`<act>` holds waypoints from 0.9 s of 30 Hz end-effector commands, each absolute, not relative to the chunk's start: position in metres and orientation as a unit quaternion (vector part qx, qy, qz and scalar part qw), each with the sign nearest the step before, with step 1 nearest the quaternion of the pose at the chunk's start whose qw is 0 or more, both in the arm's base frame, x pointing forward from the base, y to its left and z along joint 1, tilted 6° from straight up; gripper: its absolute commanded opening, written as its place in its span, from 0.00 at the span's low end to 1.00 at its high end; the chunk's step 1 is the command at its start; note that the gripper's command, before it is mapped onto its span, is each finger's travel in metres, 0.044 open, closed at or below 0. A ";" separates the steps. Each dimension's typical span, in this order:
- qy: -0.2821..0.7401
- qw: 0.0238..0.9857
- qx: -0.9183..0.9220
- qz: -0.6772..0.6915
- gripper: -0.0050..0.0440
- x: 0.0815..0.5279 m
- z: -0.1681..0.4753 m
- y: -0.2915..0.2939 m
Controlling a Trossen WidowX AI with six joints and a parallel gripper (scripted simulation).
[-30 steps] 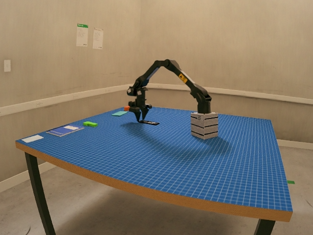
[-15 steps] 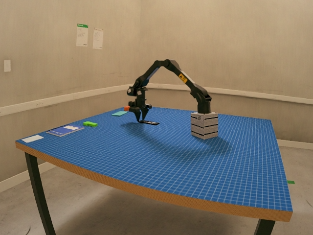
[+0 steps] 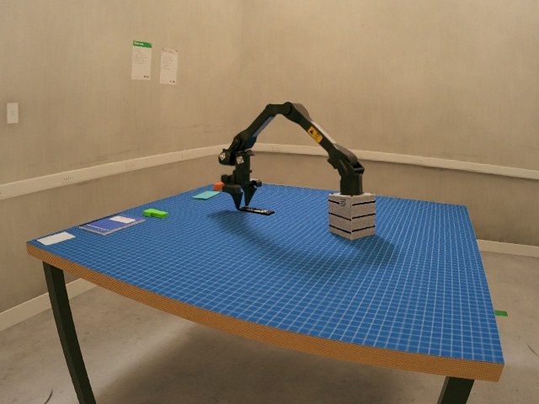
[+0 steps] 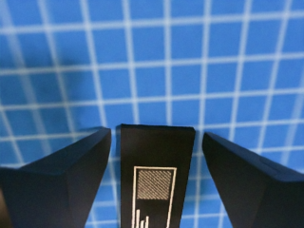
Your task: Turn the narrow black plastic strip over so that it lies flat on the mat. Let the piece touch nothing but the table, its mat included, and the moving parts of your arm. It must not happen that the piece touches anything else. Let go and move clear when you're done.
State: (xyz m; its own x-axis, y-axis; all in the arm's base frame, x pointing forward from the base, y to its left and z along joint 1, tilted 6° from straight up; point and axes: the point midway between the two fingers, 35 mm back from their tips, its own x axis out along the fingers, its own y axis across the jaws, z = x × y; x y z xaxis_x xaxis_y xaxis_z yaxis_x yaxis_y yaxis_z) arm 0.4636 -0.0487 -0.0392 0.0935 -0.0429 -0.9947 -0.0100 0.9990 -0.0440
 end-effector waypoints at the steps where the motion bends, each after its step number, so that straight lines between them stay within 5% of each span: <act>1: 0.670 0.742 -0.020 -0.013 0.67 0.465 -0.037 -0.051; 27: 0.670 0.742 -0.020 -0.013 0.67 0.465 -0.041 -0.051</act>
